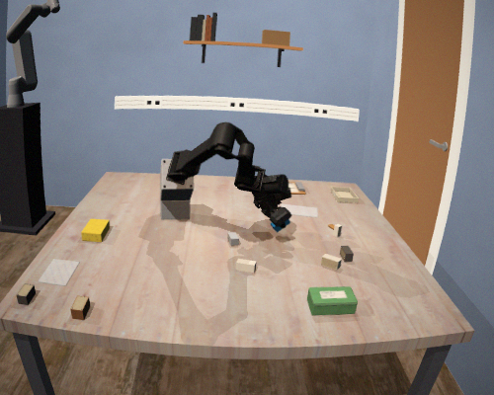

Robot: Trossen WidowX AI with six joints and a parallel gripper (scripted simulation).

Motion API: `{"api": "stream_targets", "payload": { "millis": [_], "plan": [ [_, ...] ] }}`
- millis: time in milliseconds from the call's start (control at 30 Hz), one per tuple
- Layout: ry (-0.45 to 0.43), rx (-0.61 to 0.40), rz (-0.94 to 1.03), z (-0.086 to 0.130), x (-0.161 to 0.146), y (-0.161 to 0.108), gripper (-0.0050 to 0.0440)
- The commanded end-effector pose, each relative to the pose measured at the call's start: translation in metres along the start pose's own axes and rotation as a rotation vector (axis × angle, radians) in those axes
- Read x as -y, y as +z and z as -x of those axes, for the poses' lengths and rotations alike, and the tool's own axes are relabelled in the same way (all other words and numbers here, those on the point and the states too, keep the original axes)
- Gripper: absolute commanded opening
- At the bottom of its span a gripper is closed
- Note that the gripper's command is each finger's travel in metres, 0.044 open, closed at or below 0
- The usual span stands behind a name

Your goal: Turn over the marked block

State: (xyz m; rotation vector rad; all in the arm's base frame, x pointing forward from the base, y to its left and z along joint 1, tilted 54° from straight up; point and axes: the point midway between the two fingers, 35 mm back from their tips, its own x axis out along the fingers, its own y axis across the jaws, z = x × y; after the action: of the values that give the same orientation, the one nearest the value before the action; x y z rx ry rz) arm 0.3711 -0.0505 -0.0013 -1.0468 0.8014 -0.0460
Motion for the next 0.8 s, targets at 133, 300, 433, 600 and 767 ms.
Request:
{"api": "stream_targets", "payload": {
  "millis": [133,300,433,600,767],
  "plan": [
    [-0.020,0.346,0.008,-0.0030,0.0006,0.0043,-0.0050],
    [-0.028,0.543,0.010,-0.0056,0.0033,0.0085,-0.0050],
    [-0.026,0.626,0.006,-0.0064,0.0032,0.0094,-0.0050],
    [-0.027,0.653,0.008,-0.0063,0.0031,0.0094,-0.0050],
    [-0.023,0.658,0.011,-0.0047,0.0019,0.0110,-0.0050]
  ]
}}
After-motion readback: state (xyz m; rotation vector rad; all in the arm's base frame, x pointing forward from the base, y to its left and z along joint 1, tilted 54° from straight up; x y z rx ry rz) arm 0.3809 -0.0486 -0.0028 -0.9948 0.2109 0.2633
